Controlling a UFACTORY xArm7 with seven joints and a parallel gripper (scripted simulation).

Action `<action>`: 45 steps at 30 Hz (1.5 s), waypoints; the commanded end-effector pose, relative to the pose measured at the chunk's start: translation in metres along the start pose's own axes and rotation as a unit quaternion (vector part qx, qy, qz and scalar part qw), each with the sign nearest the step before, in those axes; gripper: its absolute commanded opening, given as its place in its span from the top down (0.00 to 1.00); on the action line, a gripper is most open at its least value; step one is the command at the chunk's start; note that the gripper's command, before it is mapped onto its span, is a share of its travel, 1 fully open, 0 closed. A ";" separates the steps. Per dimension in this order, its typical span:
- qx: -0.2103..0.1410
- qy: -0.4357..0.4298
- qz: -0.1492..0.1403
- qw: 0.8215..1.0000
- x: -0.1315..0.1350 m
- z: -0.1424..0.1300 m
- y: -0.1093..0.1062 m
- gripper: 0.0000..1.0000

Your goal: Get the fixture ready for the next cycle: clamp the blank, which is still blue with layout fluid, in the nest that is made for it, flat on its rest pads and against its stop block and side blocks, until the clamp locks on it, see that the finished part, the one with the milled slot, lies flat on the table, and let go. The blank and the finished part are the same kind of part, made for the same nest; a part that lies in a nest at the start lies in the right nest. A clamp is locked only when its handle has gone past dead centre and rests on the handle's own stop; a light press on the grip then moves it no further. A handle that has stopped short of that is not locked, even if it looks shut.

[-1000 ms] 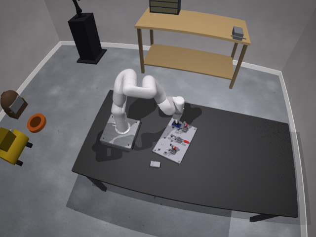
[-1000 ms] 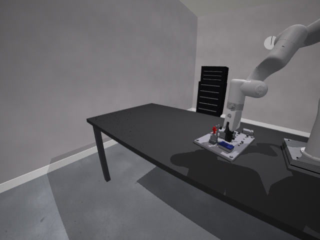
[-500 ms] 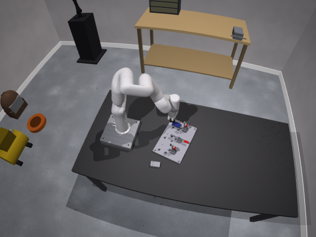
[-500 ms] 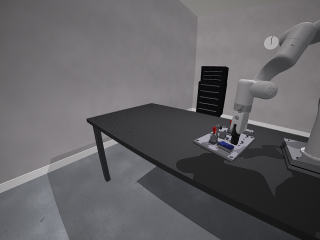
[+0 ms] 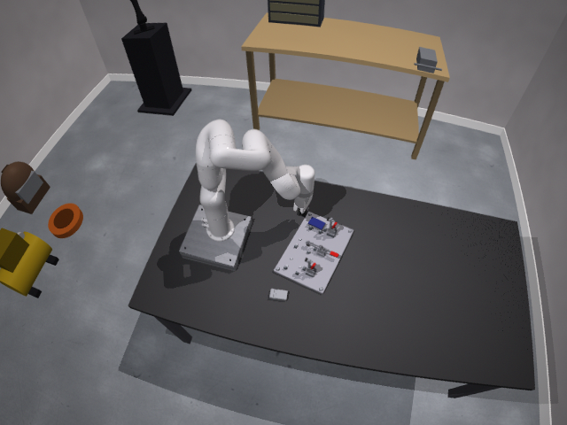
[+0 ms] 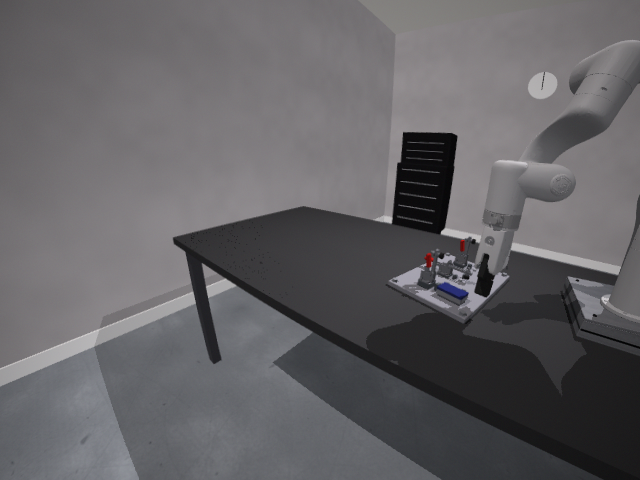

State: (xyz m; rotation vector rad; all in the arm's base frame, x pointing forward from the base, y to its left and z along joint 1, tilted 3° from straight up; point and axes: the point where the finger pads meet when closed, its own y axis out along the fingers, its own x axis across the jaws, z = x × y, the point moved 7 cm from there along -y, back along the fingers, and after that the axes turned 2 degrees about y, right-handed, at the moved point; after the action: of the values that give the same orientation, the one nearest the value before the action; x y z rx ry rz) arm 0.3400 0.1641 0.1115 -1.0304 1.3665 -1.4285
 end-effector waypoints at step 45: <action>0.001 0.000 0.001 1.000 -0.002 0.002 0.038 1.00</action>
State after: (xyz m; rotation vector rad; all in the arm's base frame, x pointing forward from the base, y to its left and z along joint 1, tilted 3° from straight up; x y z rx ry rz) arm 0.3434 0.1644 0.0731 -1.0298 1.3670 -1.4291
